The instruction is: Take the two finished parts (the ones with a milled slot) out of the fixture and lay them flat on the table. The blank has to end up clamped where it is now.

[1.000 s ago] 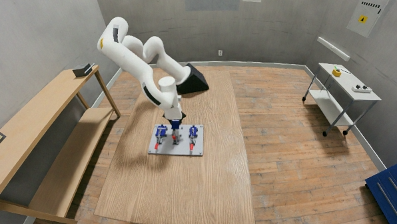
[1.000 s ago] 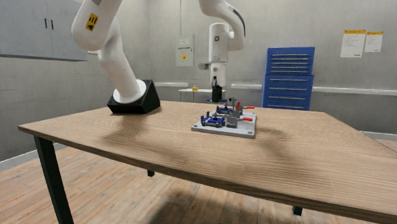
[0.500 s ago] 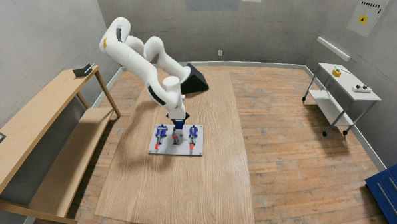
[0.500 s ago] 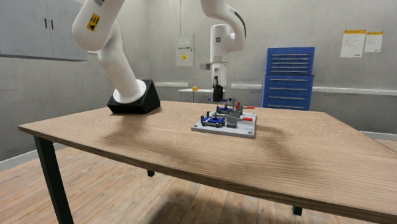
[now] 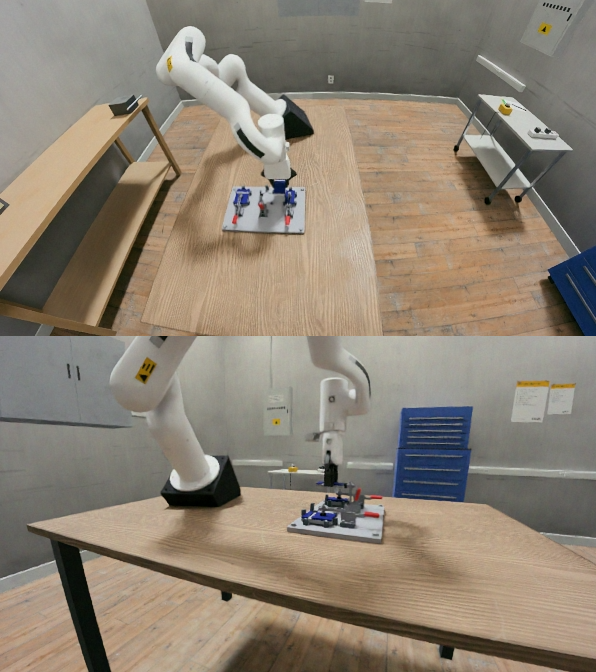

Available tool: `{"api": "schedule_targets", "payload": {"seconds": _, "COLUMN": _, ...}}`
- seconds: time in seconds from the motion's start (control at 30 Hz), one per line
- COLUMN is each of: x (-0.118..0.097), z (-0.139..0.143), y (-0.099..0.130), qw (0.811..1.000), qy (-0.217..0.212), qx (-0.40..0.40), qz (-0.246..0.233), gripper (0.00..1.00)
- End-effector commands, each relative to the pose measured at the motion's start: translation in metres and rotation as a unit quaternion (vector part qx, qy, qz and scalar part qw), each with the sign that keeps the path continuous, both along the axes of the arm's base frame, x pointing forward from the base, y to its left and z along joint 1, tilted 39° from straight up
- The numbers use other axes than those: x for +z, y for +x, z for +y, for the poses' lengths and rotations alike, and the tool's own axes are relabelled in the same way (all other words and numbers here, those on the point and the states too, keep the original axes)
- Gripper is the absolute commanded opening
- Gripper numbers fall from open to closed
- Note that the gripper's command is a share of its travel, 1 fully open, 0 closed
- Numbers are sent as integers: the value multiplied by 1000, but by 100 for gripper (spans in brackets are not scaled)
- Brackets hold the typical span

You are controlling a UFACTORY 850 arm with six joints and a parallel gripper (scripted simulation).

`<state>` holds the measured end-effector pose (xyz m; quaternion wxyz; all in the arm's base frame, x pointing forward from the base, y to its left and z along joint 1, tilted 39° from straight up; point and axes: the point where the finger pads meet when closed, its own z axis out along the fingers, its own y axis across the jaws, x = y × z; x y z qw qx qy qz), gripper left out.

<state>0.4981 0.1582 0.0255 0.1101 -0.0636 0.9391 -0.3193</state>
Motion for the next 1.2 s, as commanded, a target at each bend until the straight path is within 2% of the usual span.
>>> {"api": "schedule_targets", "payload": {"seconds": 0.0, "x": -14, "z": 19, "y": 0, "qw": 1000, "qy": 0, "qx": 0, "qz": -1, "gripper": 0}}
{"api": "schedule_targets", "payload": {"seconds": 0.73, "x": -69, "z": 90, "y": -4, "qw": 1000, "qy": 0, "qx": 0, "qz": -1, "gripper": 0}}
{"api": "schedule_targets", "payload": {"seconds": 1.17, "x": -87, "z": 113, "y": -6, "qw": 1000, "qy": 0, "qx": 0, "qz": -1, "gripper": 0}}
